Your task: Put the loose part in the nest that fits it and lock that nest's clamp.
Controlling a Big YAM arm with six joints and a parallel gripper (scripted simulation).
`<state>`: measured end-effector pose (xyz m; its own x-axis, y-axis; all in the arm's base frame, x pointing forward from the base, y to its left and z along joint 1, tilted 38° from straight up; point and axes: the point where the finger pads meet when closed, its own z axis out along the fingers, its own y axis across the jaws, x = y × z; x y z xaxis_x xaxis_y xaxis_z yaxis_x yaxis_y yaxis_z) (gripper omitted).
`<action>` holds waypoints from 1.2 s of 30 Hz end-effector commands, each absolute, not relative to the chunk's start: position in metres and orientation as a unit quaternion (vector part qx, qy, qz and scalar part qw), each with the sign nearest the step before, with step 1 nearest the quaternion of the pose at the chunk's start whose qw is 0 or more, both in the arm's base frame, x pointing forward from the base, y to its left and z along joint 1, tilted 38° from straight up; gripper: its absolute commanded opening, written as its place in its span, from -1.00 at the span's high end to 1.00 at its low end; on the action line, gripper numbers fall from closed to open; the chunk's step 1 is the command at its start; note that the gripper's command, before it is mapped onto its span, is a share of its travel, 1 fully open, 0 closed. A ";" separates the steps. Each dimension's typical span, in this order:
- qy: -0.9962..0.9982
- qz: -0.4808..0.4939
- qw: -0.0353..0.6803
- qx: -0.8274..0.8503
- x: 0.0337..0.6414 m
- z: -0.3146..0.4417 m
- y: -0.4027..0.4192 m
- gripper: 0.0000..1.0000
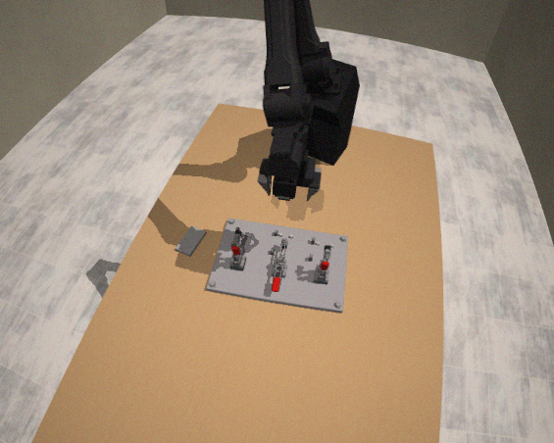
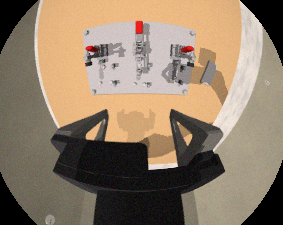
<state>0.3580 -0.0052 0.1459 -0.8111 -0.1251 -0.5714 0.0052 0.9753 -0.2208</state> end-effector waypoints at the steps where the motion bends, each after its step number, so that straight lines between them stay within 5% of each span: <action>1: 0.939 -0.104 0.327 -0.026 0.377 0.164 -0.002 -0.83; 16: 0.939 -0.104 0.327 -0.026 0.377 0.164 -0.002 -0.83; 17: 0.939 -0.104 0.327 -0.026 0.377 0.164 -0.002 0.11; 36: 0.939 -0.104 0.327 -0.026 0.377 0.164 -0.002 0.11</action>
